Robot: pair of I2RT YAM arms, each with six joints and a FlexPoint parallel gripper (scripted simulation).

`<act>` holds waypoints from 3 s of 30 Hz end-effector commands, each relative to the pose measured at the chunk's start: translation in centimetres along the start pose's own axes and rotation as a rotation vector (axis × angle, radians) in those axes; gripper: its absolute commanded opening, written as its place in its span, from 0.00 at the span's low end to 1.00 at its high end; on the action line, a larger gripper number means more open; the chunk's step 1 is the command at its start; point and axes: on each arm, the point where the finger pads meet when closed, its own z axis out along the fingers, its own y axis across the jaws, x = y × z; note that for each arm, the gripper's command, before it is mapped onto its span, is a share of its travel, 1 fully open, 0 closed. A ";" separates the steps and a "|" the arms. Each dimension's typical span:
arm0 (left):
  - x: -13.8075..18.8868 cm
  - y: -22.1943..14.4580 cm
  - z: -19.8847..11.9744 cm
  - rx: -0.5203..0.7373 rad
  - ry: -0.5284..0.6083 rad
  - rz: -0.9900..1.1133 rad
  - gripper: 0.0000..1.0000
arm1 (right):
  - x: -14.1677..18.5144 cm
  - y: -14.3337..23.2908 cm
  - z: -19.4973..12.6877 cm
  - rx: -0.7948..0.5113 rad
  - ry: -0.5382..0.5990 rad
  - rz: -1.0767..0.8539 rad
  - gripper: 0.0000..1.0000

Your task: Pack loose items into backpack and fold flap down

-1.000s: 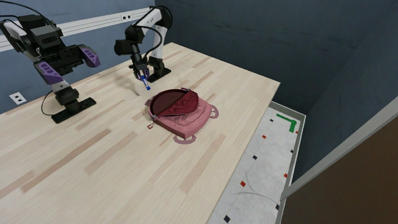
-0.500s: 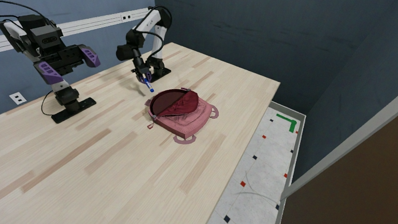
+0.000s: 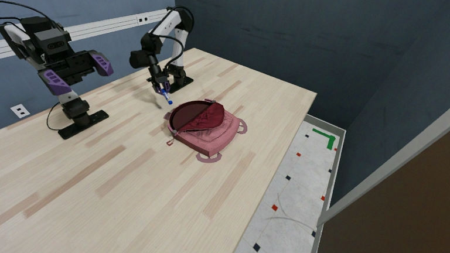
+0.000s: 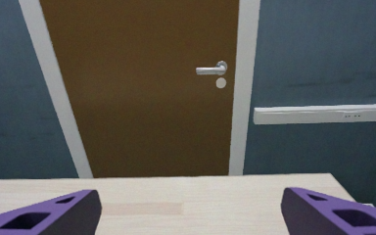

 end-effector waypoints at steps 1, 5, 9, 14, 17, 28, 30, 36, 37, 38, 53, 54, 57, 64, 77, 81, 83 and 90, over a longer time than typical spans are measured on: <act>-0.5 -0.3 -0.3 0.014 -0.015 -0.016 0.13 | -0.6 0.0 -0.2 -0.001 -0.015 -0.001 0.90; -0.7 -0.1 1.1 0.002 -0.001 -0.007 0.13 | -0.6 0.0 -0.2 -0.001 -0.015 -0.001 0.90; -1.8 -0.3 2.0 0.009 -0.006 -0.011 0.13 | -0.6 0.0 -0.2 -0.001 -0.015 -0.001 0.90; -2.8 -0.3 3.3 0.009 -0.006 -0.011 0.13 | -0.6 0.0 -0.2 -0.001 -0.015 -0.001 0.90; -3.0 -0.3 3.6 0.009 -0.006 -0.010 0.13 | -0.6 0.0 -0.2 -0.001 -0.015 -0.001 0.90; -6.3 -0.8 6.0 0.026 -0.026 -0.021 0.13 | -0.6 0.0 -0.2 -0.001 -0.015 -0.001 0.90; -6.7 -0.8 6.6 0.025 -0.026 -0.021 0.13 | -0.6 0.0 -0.2 -0.001 -0.015 -0.001 0.90; -7.6 -0.8 7.6 0.024 -0.027 -0.020 0.13 | -0.6 0.0 -0.2 -0.001 -0.015 -0.001 0.90; -7.8 -0.8 7.9 0.024 -0.027 -0.020 0.13 | -0.6 0.0 -0.2 -0.001 -0.015 -0.001 0.90; -8.0 -0.7 8.2 0.024 -0.027 -0.020 0.13 | -0.6 0.0 -0.2 -0.001 -0.015 -0.001 0.90; -8.2 -1.1 9.1 0.024 -0.022 -0.012 0.13 | -0.6 0.0 -0.2 -0.001 -0.015 -0.001 0.90; -8.0 -1.0 9.3 0.021 -0.017 -0.010 0.13 | -0.6 0.0 -0.2 -0.001 -0.015 -0.001 0.90; -7.4 -0.7 9.5 0.016 -0.011 -0.006 0.13 | -0.6 0.0 -0.2 -0.001 -0.015 -0.001 0.90; -7.3 -0.9 9.8 0.018 -0.011 -0.007 0.13 | -0.6 0.0 -0.2 -0.001 -0.015 -0.001 0.90; -6.9 -0.9 10.3 0.015 -0.008 -0.008 0.13 | -0.6 0.0 -0.2 -0.001 -0.015 -0.001 0.90; -7.2 -1.0 10.0 0.024 -0.020 -0.016 0.13 | -0.6 0.0 -0.2 -0.001 -0.015 -0.001 0.90; -6.8 -0.6 9.8 0.018 -0.013 -0.013 0.13 | -0.6 0.0 -0.2 -0.001 -0.015 -0.001 0.90; -6.5 -0.4 9.7 0.013 -0.005 -0.010 0.13 | -0.6 0.0 -0.2 -0.001 -0.015 -0.001 0.90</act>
